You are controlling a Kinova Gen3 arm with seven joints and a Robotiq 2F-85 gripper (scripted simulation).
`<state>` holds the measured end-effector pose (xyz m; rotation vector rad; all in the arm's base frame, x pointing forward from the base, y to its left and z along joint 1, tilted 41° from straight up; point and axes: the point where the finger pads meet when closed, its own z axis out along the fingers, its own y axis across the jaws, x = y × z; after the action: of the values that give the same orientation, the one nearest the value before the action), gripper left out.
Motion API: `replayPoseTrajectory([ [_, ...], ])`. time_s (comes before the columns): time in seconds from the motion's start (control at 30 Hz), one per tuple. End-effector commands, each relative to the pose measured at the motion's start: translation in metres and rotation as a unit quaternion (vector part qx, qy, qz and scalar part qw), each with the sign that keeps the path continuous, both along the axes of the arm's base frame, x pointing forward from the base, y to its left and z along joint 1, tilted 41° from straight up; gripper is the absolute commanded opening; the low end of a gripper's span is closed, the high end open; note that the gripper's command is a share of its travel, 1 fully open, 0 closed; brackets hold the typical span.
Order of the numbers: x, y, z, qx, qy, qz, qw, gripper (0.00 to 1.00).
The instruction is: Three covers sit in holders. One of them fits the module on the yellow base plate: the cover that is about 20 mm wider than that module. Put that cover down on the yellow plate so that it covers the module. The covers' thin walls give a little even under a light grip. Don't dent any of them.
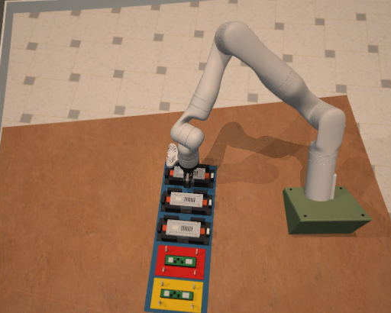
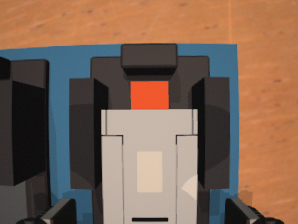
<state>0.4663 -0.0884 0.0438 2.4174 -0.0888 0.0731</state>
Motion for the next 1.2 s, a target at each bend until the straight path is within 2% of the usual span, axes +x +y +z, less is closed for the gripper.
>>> replayPoseTrajectory([
  [0.0,0.0006,0.0001,-0.0004,0.0,-0.001,0.001,1.0,1.0],
  [0.13,0.0006,0.0001,-0.0004,0.0,-0.001,0.001,1.0,1.0],
  [0.17,0.0006,0.0002,-0.0003,0.0,-0.001,0.001,1.0,0.7],
  [1.17,0.0006,0.0001,-0.0003,0.0,-0.001,0.001,1.0,0.7],
])
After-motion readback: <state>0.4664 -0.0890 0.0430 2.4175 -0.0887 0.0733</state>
